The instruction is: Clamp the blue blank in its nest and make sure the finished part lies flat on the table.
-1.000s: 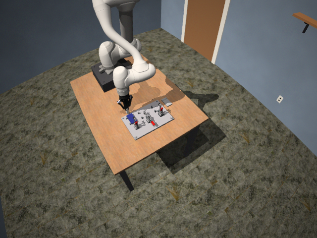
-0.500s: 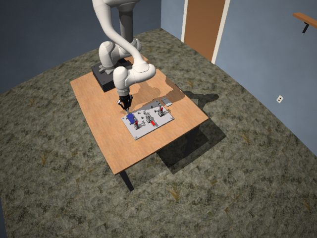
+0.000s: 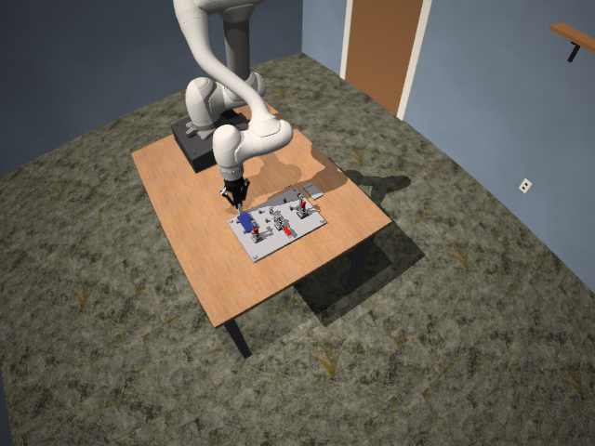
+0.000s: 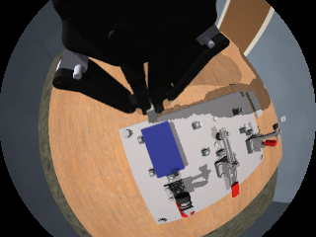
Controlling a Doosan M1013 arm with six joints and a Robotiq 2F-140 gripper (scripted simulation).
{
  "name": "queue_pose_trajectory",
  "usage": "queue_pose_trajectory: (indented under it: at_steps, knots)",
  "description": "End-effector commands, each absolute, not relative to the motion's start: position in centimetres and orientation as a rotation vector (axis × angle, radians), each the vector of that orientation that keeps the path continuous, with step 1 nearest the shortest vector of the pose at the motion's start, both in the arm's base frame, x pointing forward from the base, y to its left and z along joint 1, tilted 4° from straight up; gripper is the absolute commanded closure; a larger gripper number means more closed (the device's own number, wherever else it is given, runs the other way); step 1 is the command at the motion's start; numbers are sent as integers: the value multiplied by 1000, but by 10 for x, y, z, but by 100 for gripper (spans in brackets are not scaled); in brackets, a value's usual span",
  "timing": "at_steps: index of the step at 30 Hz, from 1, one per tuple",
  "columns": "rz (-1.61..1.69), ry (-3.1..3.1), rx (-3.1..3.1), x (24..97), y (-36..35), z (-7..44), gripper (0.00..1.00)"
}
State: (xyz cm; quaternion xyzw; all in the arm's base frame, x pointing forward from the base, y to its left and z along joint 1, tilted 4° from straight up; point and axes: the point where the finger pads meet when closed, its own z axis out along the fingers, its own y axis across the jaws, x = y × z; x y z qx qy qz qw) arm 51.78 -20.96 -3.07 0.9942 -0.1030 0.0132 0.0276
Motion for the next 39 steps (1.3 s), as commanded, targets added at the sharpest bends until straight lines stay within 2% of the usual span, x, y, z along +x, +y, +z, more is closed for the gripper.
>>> queue_pose_trajectory:
  at_steps: [1, 39]
  knots:
    - [41, -318, 3070, 519, -210, -31, 100]
    - [41, -318, 3070, 528, -212, -30, 100]
